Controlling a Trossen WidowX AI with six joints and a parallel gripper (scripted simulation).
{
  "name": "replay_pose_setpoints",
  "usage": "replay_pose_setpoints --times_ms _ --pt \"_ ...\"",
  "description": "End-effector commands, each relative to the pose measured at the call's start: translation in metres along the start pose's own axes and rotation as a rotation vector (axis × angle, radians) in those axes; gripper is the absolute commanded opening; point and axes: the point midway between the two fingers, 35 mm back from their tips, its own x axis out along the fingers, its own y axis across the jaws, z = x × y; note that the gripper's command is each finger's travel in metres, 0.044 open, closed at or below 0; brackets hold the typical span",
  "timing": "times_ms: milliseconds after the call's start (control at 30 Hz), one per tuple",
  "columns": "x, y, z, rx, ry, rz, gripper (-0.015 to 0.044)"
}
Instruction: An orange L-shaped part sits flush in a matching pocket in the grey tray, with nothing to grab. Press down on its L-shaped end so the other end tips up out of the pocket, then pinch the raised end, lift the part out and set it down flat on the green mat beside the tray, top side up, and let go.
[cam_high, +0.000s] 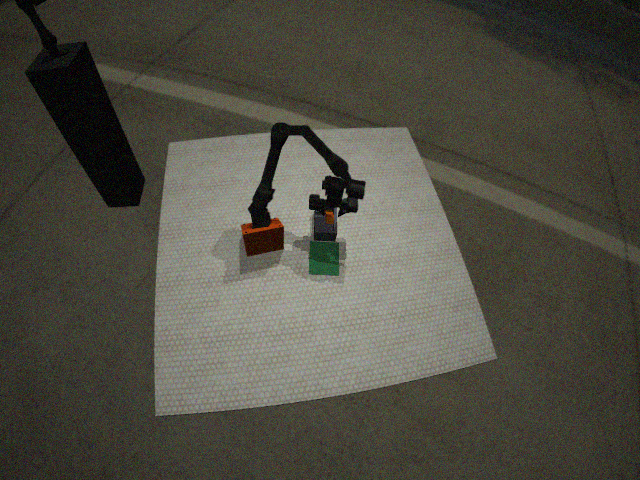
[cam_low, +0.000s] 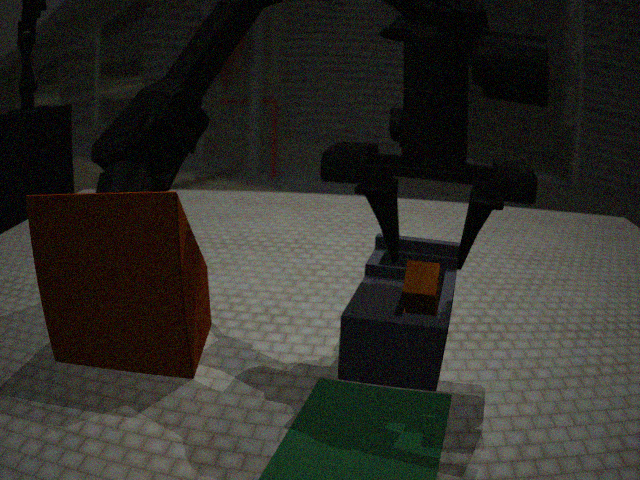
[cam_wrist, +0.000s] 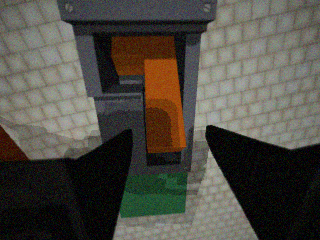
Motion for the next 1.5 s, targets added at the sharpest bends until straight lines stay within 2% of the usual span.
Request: replay_pose_setpoints --times_ms 0,467,633,967,1067,1467 --pt "0.007 0.001 0.001 0.006 -0.006 0.002 0.0280" --pt "0.027 0.002 0.001 0.006 -0.008 0.003 0.0280" --pt "0.023 0.001 0.001 0.000 -0.002 0.002 0.0149" --pt "0.023 0.001 0.001 0.000 -0.002 0.002 0.0082" --pt "0.023 0.001 0.001 0.000 -0.002 0.002 0.0003" --pt "0.015 0.001 0.001 0.002 -0.003 0.002 0.0000"
